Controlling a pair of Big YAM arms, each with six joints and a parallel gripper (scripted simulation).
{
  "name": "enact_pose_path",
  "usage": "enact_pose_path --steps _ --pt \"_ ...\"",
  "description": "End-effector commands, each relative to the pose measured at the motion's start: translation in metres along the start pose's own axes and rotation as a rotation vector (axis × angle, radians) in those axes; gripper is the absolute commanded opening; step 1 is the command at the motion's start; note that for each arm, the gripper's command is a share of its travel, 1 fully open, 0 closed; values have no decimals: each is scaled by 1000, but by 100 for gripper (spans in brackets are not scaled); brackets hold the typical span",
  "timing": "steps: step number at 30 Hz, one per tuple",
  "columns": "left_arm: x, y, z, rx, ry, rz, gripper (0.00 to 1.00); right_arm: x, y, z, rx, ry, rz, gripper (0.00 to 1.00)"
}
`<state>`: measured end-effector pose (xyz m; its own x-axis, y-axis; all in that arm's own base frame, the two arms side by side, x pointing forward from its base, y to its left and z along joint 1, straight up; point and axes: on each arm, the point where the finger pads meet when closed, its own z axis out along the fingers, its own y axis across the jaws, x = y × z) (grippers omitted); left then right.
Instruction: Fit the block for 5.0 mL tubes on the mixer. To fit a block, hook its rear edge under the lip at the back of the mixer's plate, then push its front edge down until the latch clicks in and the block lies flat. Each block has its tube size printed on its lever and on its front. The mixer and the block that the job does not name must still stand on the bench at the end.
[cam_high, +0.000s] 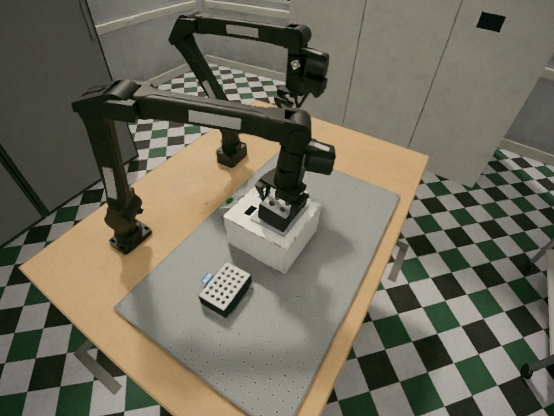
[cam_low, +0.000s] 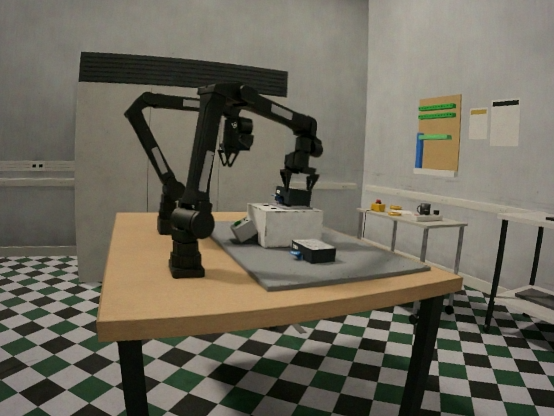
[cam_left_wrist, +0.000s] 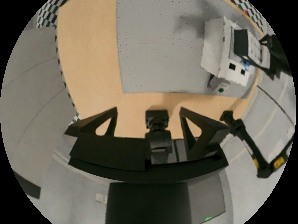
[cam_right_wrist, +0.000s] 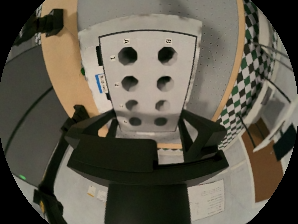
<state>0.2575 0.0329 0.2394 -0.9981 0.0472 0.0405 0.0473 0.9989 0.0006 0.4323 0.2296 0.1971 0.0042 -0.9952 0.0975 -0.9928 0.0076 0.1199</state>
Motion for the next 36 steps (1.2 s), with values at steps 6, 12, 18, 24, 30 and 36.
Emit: enact_pose_path --steps 6,12,18,24,30,36 --pt "-4 2 -6 -2 -16 -11 100 3 -22 -3 80 -19 61 0" --pt "0 2 0 0 -1 -10 100 4 -22 -3 80 -20 66 0" --pt "1 2 1 1 3 -10 100 5 -22 -3 81 -21 70 0" --pt "1 1 3 2 6 -10 100 7 -22 -3 82 -23 76 0" --pt "-4 2 -7 -2 -19 -10 100 7 -22 -3 89 -24 81 0" --pt "-8 3 -13 -5 -35 -10 100 8 -22 -4 96 -23 83 0"
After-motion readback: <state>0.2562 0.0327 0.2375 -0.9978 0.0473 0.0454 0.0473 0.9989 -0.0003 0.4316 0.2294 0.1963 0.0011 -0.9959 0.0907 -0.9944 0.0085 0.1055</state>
